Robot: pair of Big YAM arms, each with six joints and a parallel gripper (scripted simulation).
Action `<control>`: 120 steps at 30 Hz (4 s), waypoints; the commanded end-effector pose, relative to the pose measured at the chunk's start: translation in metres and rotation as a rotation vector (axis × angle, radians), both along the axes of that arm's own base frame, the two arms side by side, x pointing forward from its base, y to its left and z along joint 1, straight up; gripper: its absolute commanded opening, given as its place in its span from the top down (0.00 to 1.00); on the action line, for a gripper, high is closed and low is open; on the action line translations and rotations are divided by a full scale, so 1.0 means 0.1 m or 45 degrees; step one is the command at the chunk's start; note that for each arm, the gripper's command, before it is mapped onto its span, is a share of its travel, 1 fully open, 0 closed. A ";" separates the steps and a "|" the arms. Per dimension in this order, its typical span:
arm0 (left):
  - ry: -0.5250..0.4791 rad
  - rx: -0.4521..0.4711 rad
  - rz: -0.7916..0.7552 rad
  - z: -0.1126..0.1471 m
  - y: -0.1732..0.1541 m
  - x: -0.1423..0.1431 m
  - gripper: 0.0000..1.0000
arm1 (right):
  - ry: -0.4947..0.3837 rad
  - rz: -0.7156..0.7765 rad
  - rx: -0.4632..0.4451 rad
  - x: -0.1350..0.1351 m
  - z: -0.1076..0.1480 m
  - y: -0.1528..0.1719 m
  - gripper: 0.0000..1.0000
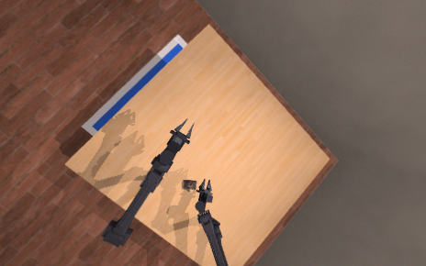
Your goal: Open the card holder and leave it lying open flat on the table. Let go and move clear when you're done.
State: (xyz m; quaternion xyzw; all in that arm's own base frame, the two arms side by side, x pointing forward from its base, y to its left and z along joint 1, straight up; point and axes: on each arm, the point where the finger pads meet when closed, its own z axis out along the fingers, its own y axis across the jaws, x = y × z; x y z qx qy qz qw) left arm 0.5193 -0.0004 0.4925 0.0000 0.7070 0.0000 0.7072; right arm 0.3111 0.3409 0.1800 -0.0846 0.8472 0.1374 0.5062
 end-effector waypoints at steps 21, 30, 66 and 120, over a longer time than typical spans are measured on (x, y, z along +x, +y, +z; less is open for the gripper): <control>0.005 0.012 -0.009 -0.04 -0.04 -0.02 0.64 | -0.017 0.224 -0.110 -1.91 -1.05 0.07 0.64; 0.005 0.012 -0.009 -0.04 -0.04 -0.02 0.64 | -0.071 0.299 -0.113 -2.23 -1.15 -0.03 0.64; 0.005 0.012 -0.009 -0.04 -0.04 -0.02 0.64 | -0.122 0.327 -0.120 -1.96 -1.16 0.28 0.64; 0.005 0.012 -0.009 -0.04 -0.04 -0.02 0.64 | -0.119 0.320 -0.117 -1.67 -0.94 0.41 0.79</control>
